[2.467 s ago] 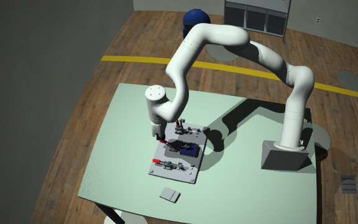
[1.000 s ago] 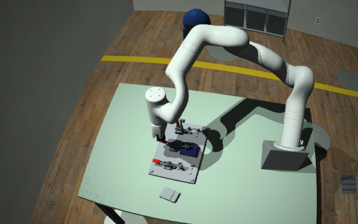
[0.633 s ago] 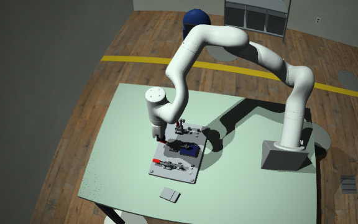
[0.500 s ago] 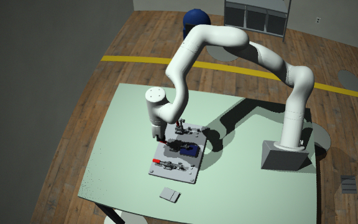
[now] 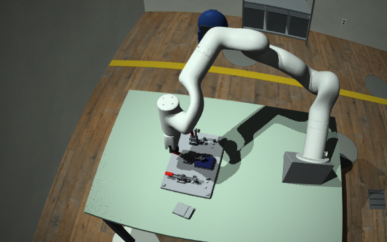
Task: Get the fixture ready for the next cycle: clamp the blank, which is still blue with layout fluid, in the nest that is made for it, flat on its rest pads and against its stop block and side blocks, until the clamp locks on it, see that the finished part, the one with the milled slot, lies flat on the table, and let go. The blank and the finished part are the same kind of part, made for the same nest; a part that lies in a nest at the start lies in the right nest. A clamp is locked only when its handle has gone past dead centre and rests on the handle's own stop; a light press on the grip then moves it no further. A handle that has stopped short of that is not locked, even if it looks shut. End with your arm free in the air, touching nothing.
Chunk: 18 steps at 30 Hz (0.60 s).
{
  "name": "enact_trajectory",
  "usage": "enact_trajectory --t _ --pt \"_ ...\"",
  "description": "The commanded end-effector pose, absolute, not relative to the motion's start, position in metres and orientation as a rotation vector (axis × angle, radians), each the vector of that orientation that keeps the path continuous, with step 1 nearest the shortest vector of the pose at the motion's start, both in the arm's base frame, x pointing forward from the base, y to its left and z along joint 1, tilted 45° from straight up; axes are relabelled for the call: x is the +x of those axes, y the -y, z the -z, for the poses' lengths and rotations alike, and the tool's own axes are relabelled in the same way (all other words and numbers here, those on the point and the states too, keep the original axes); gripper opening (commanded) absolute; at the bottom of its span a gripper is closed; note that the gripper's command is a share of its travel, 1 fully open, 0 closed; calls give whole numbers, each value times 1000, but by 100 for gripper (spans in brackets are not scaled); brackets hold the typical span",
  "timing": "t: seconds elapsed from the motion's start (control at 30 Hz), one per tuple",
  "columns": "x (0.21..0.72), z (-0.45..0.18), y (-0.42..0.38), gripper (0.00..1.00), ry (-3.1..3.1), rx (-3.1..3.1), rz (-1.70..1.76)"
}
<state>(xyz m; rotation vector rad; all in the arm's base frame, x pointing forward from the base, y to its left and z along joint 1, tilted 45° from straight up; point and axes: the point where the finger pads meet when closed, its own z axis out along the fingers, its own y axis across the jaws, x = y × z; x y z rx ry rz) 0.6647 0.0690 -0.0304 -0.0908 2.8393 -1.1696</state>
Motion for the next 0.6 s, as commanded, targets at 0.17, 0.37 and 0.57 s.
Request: enact_trajectory --t 0.17,0.37,0.57 --pt "666 31 -69 0 -2838 -91 1168" --pt "666 31 -68 0 -2838 -91 1168" --pt "666 31 -68 0 -2838 -91 1168"
